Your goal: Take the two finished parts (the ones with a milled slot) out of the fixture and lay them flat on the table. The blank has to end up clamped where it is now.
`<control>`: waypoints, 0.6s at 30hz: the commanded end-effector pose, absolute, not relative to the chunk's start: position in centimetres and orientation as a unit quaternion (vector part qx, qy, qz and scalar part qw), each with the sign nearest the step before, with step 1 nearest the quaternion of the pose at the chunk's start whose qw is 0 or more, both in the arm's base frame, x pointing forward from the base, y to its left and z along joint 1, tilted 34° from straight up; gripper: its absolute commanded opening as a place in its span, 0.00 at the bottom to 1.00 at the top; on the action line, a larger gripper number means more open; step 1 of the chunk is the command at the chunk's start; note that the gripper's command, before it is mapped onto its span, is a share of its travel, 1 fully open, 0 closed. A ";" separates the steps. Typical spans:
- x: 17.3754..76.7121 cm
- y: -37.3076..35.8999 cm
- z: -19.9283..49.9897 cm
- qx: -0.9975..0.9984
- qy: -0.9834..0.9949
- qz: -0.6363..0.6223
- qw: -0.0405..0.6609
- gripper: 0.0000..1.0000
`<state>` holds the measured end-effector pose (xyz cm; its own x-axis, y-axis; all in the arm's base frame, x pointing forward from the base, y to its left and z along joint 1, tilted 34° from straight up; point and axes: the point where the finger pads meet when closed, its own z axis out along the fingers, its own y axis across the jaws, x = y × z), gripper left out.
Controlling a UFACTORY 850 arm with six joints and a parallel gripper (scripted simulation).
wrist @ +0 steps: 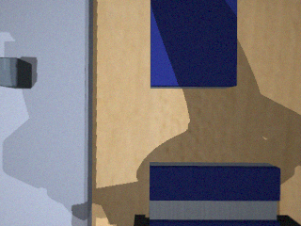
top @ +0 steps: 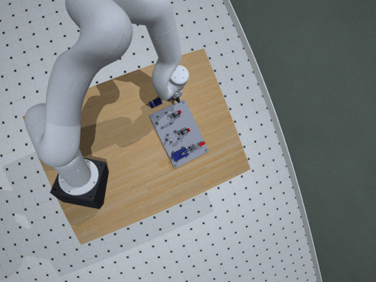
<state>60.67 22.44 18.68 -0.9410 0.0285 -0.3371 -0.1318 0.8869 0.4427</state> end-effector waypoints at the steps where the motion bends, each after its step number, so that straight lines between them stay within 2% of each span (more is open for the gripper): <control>1: 60.8 22.5 18.6 -0.027 0.956 0.236 0.170 0.00; 18: 60.9 22.7 18.2 -0.027 0.956 0.236 0.170 0.00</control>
